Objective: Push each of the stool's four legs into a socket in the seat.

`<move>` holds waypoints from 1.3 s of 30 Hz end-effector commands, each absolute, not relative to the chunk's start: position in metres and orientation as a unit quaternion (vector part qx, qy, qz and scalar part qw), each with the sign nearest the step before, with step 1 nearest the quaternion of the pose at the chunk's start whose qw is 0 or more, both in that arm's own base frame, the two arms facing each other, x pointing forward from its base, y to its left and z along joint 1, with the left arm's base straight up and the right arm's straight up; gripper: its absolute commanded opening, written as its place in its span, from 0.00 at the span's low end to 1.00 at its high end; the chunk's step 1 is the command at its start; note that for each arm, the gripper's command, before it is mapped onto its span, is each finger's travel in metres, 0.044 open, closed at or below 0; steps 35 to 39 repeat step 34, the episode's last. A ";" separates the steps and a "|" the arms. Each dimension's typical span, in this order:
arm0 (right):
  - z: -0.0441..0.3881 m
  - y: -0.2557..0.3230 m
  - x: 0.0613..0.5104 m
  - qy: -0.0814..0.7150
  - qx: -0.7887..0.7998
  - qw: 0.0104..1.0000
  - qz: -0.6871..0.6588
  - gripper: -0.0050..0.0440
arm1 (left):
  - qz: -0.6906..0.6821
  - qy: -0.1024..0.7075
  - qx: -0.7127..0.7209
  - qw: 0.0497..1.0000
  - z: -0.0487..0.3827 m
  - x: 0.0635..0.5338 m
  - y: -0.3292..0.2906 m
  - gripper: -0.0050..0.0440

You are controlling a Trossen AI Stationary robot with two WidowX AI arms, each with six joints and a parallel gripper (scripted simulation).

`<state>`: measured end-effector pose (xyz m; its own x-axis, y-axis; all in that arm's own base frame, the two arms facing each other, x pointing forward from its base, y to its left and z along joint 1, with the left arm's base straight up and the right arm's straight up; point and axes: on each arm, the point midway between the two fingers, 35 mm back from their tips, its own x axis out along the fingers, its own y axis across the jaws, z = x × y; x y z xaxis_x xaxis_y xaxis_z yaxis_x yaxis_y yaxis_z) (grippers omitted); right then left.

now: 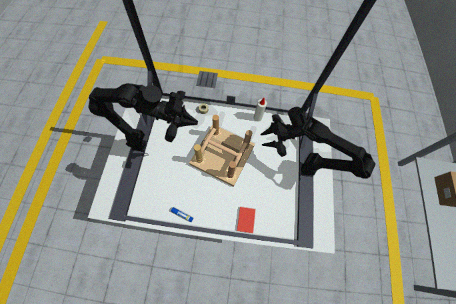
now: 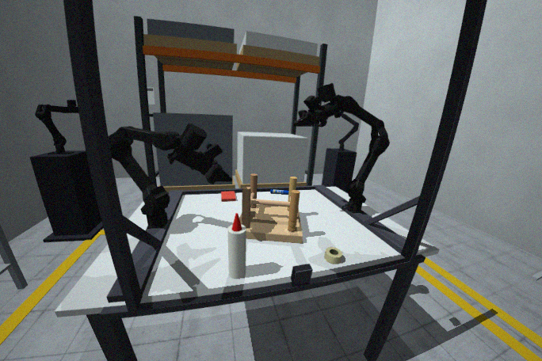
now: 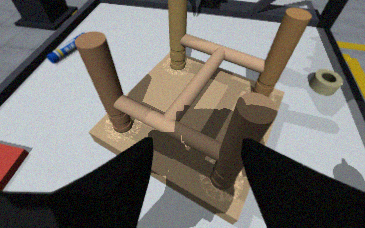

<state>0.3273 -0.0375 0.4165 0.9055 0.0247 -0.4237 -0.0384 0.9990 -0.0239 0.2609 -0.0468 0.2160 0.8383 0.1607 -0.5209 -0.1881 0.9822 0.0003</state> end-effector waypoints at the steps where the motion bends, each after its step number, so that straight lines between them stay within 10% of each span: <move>1: 0.427 -0.030 0.330 0.203 -0.025 0.977 0.051 0.14 | 0.104 0.241 -0.028 0.965 0.216 0.248 -0.062 0.59; 39: 0.420 -0.002 0.342 0.203 -0.029 0.972 0.114 0.14 | 0.103 0.211 -0.028 0.972 0.213 0.232 -0.086 0.59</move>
